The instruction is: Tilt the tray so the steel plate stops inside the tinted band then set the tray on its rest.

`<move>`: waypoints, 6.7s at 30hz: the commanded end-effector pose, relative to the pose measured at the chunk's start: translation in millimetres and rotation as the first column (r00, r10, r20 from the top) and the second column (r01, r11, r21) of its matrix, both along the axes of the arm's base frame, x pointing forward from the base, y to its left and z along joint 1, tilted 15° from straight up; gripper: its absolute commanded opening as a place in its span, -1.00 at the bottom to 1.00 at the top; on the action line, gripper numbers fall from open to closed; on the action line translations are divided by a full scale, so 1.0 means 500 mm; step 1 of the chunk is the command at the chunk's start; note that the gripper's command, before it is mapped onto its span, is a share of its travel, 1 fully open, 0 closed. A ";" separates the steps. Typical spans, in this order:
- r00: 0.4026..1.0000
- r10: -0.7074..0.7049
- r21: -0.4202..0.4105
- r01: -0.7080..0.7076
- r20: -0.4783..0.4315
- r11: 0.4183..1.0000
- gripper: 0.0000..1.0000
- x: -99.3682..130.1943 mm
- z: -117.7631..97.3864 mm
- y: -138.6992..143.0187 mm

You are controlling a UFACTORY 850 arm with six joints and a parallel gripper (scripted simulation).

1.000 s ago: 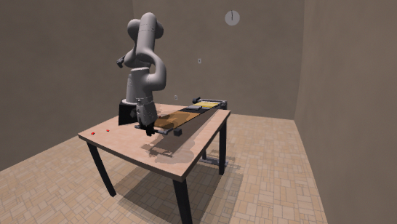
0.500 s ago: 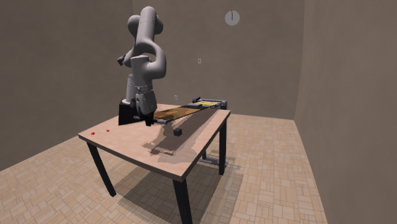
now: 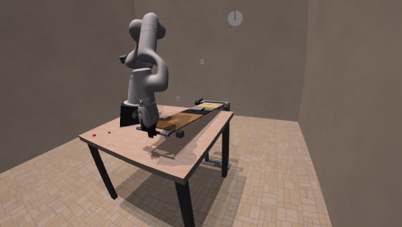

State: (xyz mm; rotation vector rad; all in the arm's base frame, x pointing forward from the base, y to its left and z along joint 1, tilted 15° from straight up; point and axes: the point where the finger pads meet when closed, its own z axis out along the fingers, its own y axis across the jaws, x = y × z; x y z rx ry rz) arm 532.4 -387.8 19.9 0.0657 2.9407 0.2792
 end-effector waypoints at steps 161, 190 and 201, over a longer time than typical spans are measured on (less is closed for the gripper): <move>1.000 0.000 0.000 0.000 0.002 1.000 -1.00 0.003 -0.004 -0.001; 1.000 0.000 0.000 0.000 0.002 1.000 -1.00 -0.004 0.031 -0.003; 1.000 0.000 0.000 0.000 0.002 1.000 -1.00 0.006 -0.020 0.000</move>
